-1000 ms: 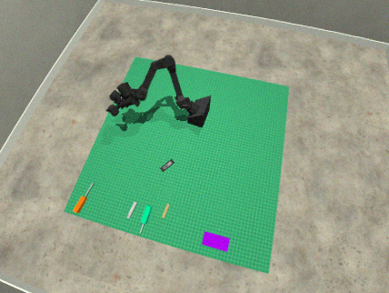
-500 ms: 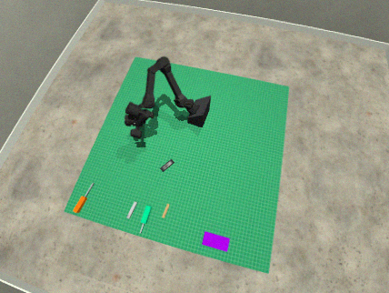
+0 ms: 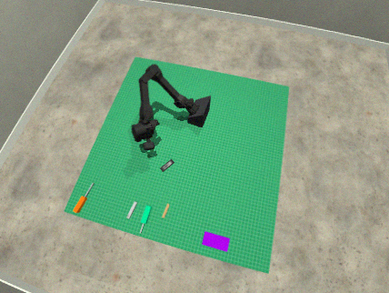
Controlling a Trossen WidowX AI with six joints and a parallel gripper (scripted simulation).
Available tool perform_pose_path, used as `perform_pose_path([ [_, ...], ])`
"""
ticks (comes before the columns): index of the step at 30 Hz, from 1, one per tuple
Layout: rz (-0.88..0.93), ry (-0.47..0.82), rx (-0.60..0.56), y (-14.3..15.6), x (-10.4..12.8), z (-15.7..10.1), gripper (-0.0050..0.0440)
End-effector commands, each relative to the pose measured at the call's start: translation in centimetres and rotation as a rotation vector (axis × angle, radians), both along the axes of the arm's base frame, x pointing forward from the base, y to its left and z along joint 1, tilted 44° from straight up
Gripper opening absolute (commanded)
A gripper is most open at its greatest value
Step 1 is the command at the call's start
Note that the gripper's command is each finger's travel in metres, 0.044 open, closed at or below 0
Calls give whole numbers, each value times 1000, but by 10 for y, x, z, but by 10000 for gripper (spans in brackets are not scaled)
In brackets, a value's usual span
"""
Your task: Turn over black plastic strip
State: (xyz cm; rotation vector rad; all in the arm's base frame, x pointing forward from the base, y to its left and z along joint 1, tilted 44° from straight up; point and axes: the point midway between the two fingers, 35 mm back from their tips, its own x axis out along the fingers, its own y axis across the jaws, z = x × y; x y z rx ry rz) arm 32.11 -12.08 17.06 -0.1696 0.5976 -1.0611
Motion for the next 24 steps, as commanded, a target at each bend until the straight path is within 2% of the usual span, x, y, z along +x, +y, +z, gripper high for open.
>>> perform_pose_path([
  [1, -3, 74, 62, 16, 20, -18, 440],
  [2, -3, 74, 62, 16, 20, -18, 440],
  [13, 14, 359, 190, 62, 58, -91, 440],
  [15, 14, 359, 190, 62, 58, -91, 440],
  [24, 22, 498, 252, 85, 76, -127, 440],
])
